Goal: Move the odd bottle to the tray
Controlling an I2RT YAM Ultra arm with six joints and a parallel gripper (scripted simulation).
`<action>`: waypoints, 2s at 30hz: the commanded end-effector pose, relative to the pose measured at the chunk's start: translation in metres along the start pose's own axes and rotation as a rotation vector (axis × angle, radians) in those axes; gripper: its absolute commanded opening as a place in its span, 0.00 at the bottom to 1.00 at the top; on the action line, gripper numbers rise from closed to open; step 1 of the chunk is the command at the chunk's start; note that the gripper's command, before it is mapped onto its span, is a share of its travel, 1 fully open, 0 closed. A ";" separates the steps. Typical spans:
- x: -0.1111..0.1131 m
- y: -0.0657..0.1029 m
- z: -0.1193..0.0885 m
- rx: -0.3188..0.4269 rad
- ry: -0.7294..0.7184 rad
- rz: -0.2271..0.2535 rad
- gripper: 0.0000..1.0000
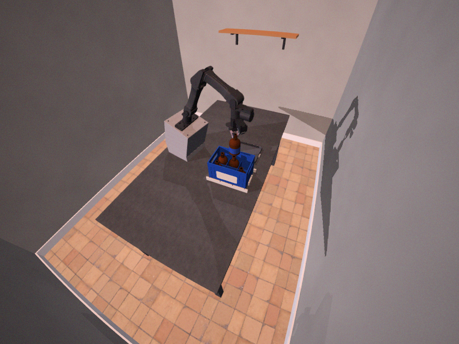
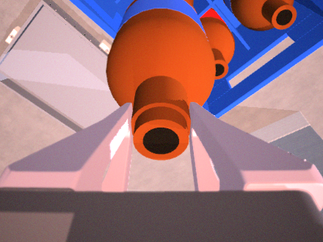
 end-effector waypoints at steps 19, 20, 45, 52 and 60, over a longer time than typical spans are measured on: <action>0.034 0.020 -0.026 -0.055 -0.006 0.024 0.00; 0.035 0.018 -0.028 -0.051 -0.005 0.021 0.00; 0.078 0.025 -0.060 -0.065 -0.008 0.042 0.00; 0.086 0.025 -0.068 -0.059 -0.008 0.038 0.00; 0.098 0.014 -0.082 -0.038 -0.005 0.013 0.00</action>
Point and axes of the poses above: the point where the finger pads meet when closed, its own y axis back along the fingers, its own x axis across the jaws, z = x × y, the point moved 2 cm from there along y, back along the fingers, and after that the axes turned 2 degrees about y, right-handed, at the moved point
